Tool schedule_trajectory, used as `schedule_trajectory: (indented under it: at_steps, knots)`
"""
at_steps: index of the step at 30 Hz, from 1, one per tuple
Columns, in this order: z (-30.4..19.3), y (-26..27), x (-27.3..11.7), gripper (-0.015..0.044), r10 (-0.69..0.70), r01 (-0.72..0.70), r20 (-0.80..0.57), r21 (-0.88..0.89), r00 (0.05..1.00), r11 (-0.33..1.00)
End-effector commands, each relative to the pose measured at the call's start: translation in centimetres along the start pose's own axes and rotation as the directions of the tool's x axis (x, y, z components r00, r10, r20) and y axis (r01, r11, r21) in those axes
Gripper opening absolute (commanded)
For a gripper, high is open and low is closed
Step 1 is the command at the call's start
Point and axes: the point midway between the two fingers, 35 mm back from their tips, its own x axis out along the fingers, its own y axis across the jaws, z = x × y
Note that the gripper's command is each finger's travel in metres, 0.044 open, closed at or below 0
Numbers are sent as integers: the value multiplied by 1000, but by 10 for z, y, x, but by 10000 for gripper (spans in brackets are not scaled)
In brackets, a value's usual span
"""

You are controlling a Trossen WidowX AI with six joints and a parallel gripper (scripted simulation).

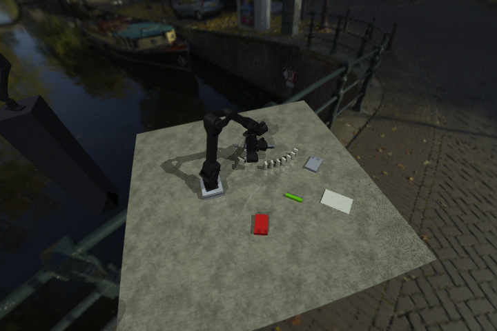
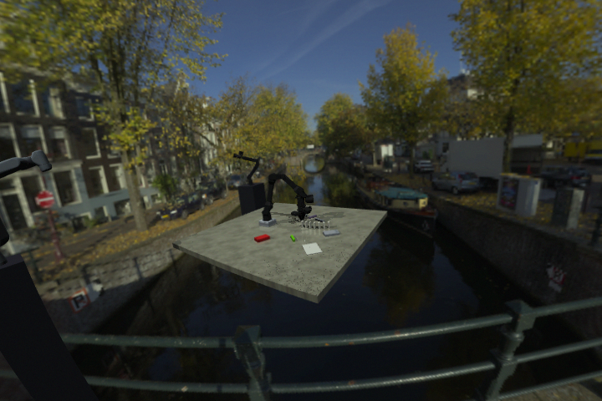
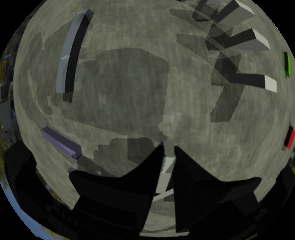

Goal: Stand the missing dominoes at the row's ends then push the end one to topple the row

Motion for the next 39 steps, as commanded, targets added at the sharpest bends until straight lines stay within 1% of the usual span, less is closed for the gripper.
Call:
schedule_trajectory:
  at_steps: [1, 9, 11, 15, 17, 23, 28, 34, 36, 39]
  knots:
    - [1, 2, -33, 28, 16, -16, 13, 1, 1000, 1000]
    - [-4, 0, -129, 28, 16, -16, 13, 1, 1000, 1000]
    - [-5, -1, -146, 28, 16, -16, 13, 1, 1000, 1000]
    - [-5, -1, -148, 28, 16, -16, 13, 1, 1000, 1000]
    - [0, -8, -148, 28, 18, -19, 14, 29, 1000, 999]
    - [32, -80, -151, 28, 32, -38, 25, 277, 999, 960]
    - [42, -149, -149, 28, 18, -29, 27, 508, 999, 861]
    - [33, -227, -147, 28, -1, -13, 18, 743, 1000, 670]
    - [30, -235, -147, 28, -3, -11, 16, 766, 1000, 643]
    - [30, -235, -147, 28, -3, -11, 16, 766, 1000, 643]
